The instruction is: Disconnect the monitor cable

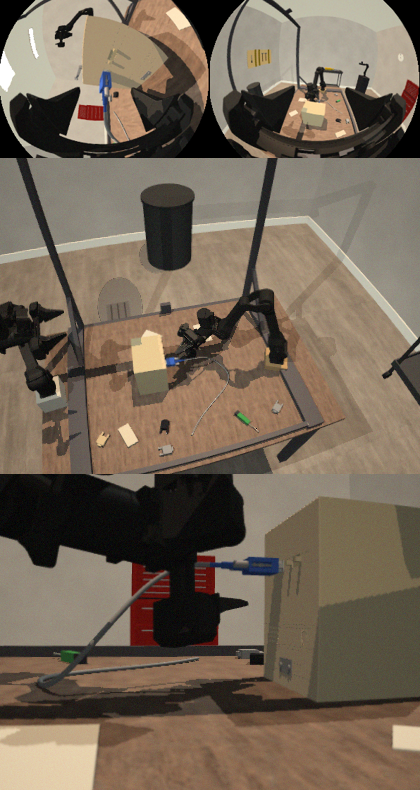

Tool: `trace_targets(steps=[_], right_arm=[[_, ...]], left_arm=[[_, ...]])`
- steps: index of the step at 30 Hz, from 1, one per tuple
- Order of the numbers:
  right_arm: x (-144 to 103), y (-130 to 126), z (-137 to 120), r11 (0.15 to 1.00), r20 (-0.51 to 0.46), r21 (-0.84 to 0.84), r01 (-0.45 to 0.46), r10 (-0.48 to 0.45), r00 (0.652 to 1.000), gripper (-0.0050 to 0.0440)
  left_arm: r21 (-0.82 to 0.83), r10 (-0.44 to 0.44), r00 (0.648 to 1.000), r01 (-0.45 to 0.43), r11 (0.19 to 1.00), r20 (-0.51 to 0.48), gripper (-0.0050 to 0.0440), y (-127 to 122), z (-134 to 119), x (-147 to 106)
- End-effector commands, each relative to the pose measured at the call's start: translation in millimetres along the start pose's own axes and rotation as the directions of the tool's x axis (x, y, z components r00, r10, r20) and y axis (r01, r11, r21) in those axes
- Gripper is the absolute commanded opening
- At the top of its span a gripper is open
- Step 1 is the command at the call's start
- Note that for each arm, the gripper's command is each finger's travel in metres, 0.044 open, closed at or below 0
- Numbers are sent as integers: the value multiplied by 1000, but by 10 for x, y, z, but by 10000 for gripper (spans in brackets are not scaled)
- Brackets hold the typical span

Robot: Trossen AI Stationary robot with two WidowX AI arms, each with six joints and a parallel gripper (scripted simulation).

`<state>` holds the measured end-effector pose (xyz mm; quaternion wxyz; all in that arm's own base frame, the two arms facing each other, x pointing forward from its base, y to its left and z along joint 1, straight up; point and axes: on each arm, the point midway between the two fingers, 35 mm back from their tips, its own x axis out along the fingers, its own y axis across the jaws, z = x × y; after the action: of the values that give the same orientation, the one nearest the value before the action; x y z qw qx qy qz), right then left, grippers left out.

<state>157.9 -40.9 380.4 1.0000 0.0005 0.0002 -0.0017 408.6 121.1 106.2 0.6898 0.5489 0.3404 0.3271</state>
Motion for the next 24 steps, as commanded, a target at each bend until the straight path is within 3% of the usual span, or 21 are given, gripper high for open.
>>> trace_targets(steps=[1, 4, 6, 19, 24], right_arm=[[-3, 15, 33, 1000, 2, -7, -3, 3, 1000, 440], [-3, 15, 33, 1000, 2, -7, -3, 3, 1000, 440], [-3, 15, 33, 1000, 2, -7, -3, 3, 1000, 440], [-3, 15, 33, 1000, 2, -7, -3, 3, 1000, 440], [-3, 15, 33, 1000, 2, -7, -3, 3, 1000, 440]], left_arm=[[4, 25, 1000, -25, 1000, -5, 392, 64, 9, -13], [4, 25, 1000, -25, 1000, -5, 320, 64, 9, -13], [4, 25, 1000, -25, 1000, -5, 320, 64, 9, -13], [4, 25, 1000, -25, 1000, -5, 8, 64, 9, -13], [4, 25, 1000, -25, 1000, -5, 0, 64, 9, -13]])
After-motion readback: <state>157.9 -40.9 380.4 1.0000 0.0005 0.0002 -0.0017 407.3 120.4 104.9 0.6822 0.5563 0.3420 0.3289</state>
